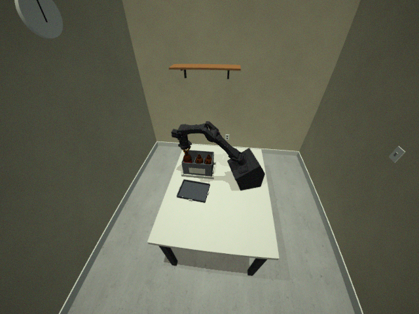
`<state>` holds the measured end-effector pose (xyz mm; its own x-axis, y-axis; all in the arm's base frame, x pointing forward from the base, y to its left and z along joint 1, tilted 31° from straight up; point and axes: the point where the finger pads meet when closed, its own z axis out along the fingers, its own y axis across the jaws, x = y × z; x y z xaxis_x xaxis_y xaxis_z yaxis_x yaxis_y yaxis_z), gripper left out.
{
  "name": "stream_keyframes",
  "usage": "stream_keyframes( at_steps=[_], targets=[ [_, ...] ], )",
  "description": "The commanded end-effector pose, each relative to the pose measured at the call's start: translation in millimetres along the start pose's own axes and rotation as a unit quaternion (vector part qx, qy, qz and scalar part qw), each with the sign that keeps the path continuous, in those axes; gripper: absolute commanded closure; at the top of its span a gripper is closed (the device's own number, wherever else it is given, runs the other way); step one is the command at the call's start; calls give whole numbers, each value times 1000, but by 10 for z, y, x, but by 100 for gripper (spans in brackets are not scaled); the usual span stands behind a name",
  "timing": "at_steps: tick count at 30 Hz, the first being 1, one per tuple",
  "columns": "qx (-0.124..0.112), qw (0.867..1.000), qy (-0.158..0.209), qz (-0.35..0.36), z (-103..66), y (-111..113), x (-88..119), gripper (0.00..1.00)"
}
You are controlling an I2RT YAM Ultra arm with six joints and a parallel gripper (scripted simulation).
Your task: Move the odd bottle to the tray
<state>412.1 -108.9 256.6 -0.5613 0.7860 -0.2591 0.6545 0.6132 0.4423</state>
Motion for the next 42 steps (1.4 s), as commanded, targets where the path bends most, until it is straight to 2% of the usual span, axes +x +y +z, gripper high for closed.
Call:
stream_keyframes(
  at_steps=[1, 21, 42],
  targets=[
    [-21, 999, -40, -6, -436, 75, -98, 100],
    [-20, 999, -40, -6, -593, 68, -105, 100],
    [-20, 999, -41, -6, -609, 67, -106, 100]
  ],
)
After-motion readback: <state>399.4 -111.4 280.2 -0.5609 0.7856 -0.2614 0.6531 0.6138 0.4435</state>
